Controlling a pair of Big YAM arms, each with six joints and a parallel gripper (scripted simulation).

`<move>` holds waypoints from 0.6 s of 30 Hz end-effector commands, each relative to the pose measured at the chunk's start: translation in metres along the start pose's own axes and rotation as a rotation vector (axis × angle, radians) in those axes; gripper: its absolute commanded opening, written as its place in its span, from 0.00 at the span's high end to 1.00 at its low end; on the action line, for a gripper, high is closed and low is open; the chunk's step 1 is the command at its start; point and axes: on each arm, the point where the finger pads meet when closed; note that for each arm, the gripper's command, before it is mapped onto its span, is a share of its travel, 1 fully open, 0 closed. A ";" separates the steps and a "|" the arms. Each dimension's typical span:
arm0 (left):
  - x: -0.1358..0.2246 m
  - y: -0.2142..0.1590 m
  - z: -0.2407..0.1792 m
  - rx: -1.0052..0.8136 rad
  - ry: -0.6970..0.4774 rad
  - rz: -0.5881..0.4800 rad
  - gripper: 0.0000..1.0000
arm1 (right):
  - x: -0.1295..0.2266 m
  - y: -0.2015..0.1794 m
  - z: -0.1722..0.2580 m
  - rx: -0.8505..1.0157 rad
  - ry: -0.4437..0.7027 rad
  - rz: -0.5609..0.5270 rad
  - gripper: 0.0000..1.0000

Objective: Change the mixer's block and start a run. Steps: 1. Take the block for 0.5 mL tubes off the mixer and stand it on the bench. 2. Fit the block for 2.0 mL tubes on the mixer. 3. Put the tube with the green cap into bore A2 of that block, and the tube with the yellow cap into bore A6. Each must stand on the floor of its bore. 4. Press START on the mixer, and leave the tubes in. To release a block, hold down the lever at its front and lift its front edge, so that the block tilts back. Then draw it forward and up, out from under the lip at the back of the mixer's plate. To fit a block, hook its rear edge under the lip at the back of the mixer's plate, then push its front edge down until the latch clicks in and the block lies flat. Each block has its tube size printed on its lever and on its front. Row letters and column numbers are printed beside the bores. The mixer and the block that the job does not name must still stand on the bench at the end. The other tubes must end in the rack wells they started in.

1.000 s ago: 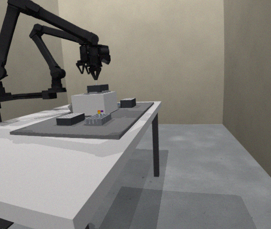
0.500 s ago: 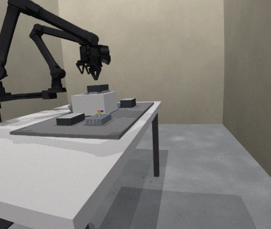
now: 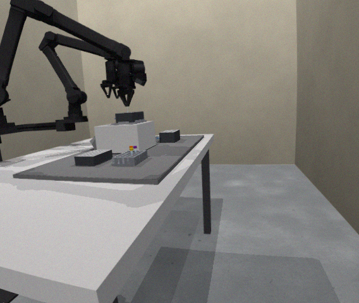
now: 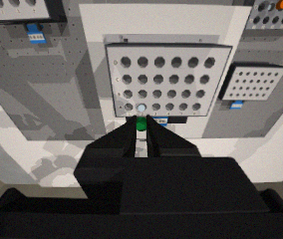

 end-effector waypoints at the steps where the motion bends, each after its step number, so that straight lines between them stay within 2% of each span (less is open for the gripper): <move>1: 0.012 0.014 -0.003 0.003 -0.004 -0.029 0.00 | -0.020 0.004 -0.003 -0.005 -0.012 0.016 0.91; 18: 0.023 0.025 -0.004 0.003 -0.008 -0.060 0.00 | -0.026 0.004 -0.004 -0.003 -0.012 0.016 0.91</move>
Point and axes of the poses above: on each arm, the point where the finger pads meet when closed, its own x axis back along the fingers, its own z axis across the jaws, y = z × x, and after that the axes turned 13 degrees about x, right-handed
